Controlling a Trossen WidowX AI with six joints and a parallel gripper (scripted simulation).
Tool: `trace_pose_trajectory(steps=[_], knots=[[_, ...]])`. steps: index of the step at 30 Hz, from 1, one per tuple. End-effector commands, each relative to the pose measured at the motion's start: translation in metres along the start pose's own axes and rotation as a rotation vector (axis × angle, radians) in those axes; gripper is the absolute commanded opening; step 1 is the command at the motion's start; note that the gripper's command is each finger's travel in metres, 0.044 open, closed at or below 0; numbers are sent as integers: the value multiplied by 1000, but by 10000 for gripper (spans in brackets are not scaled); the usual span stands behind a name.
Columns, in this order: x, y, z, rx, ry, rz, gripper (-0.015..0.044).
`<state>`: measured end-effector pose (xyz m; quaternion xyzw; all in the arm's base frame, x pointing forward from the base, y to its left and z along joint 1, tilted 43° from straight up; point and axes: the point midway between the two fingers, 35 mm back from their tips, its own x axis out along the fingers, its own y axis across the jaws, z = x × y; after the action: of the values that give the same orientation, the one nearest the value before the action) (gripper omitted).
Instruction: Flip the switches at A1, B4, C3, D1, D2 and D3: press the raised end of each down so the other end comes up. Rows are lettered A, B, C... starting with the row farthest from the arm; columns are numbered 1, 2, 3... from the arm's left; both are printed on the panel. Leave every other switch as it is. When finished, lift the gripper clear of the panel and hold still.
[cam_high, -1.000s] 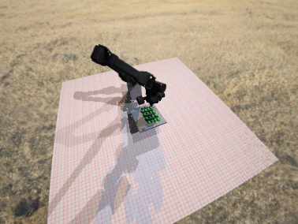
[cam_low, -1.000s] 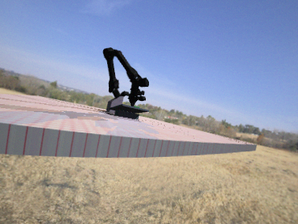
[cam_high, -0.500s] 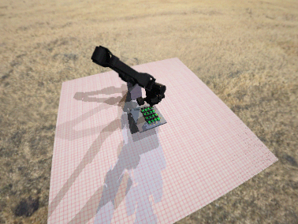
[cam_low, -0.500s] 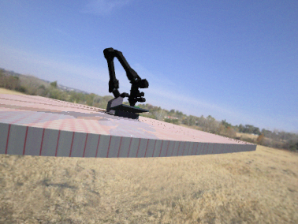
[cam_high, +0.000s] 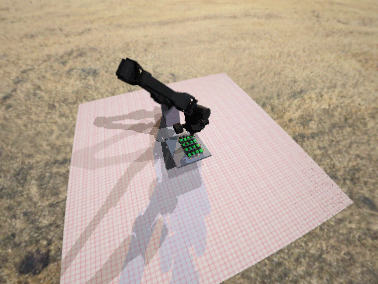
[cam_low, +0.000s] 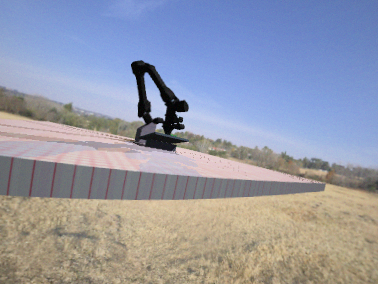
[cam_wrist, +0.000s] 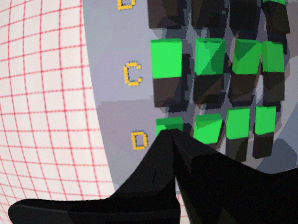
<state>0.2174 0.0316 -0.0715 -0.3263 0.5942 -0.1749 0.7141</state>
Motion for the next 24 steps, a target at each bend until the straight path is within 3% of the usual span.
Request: trace_pose_trajectory(steps=[1,24], knots=[[1,-1,0,-5,-1,-6,0],[3,-1,0,-5,-1,-7,0]])
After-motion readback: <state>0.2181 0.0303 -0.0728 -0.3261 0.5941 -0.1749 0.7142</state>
